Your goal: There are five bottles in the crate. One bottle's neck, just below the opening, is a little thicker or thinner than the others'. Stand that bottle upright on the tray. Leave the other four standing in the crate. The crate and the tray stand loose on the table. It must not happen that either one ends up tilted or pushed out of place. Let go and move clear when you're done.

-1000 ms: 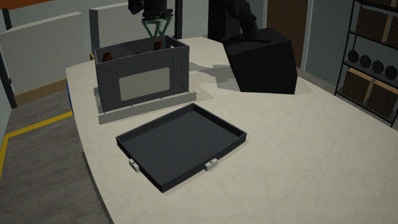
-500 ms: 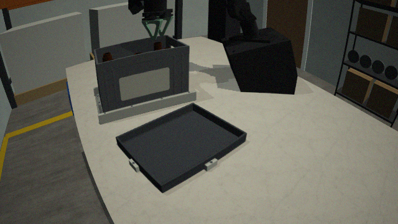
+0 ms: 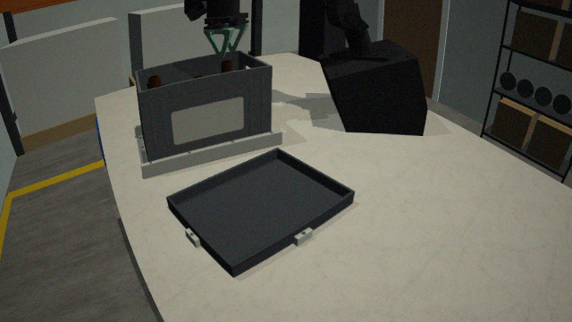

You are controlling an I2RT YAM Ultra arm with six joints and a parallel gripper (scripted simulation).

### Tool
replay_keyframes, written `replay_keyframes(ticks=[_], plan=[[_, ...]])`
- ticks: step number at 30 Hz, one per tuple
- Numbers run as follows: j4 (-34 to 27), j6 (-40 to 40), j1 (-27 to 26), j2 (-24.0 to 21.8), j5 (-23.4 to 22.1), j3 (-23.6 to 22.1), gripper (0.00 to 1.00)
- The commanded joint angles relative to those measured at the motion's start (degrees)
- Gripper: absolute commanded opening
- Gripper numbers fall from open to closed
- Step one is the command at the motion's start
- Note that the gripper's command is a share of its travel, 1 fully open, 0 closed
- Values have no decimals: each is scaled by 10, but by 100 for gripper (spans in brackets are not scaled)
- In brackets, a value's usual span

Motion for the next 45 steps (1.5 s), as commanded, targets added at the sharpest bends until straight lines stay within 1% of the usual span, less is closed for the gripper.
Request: replay_keyframes(ticks=[1,3,4,12,15,20,21,24,26,29,33,35,37,38,39,42,45], plan=[[11,-3,-2,-2,1,-5,61],[11,-3,-2,-2,1,-5,61],[11,-3,-2,-13,1,-7,61],[19,-4,-6,5,0,-12,61],[24,-5,-4,-1,0,-13,61],[30,-5,-6,9,0,-23,61],[33,-5,-7,-6,0,-2,61],[40,-7,-6,10,0,-29,61],[45,-7,-7,18,0,-32,61],[54,-8,-9,8,0,-28,61],[64,-9,-10,29,-1,-43,61],[70,-9,-10,19,-1,-44,61],[70,-9,-10,19,-1,-44,61],[72,-9,-8,10,-1,-23,61],[74,-9,-9,13,-1,-24,61],[82,-10,-11,33,-2,-49,61],[88,-10,-11,28,-2,-54,61]])
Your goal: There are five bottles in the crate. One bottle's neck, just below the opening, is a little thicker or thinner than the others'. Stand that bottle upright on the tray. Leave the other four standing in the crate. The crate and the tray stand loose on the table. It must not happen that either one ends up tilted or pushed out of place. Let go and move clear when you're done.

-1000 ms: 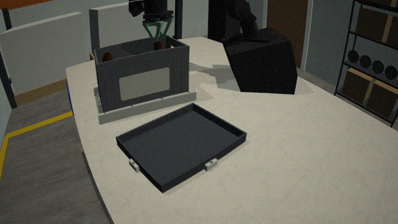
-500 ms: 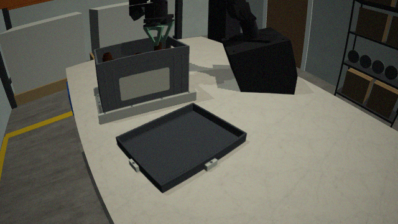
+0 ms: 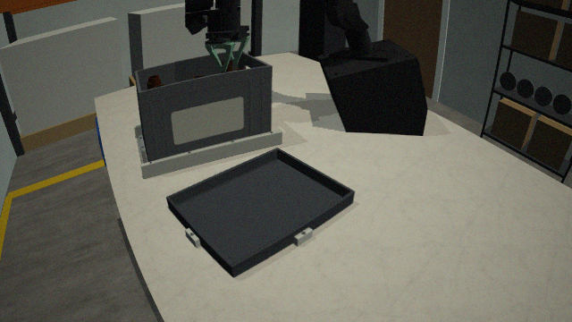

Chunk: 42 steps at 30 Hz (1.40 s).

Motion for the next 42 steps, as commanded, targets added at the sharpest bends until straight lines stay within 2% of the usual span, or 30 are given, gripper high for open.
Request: replay_keyframes(ticks=[1,5,42], plan=[[18,-3,-3,-2,1,2,61],[23,-4,-4,-1,0,-12,61],[28,-4,-3,-9,1,-13,61]])
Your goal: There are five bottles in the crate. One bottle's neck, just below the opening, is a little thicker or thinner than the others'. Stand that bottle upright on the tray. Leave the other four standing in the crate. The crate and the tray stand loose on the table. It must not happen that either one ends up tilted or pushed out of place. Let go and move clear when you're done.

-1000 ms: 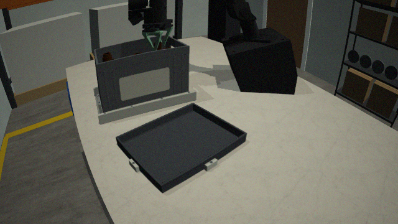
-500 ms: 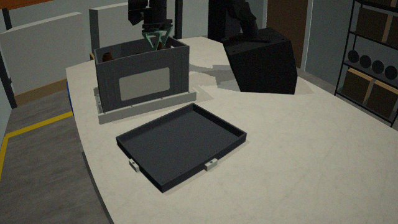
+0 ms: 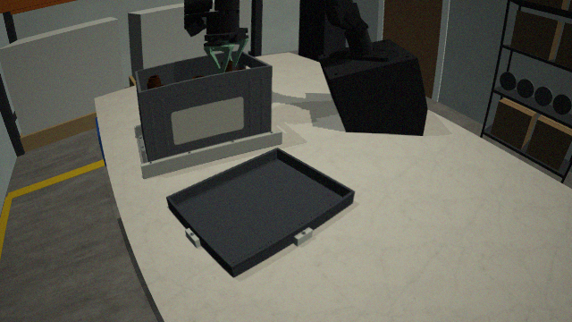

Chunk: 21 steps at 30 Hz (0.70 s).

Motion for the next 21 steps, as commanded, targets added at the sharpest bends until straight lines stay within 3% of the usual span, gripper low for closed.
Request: replay_keyframes(ticks=[1,10,11,21], plan=[[10,-3,-2,-17,1,-9,61],[10,-3,-2,-17,1,-9,61],[10,-3,-2,-17,1,-9,0],[7,-2,-2,-17,1,-4,0]])
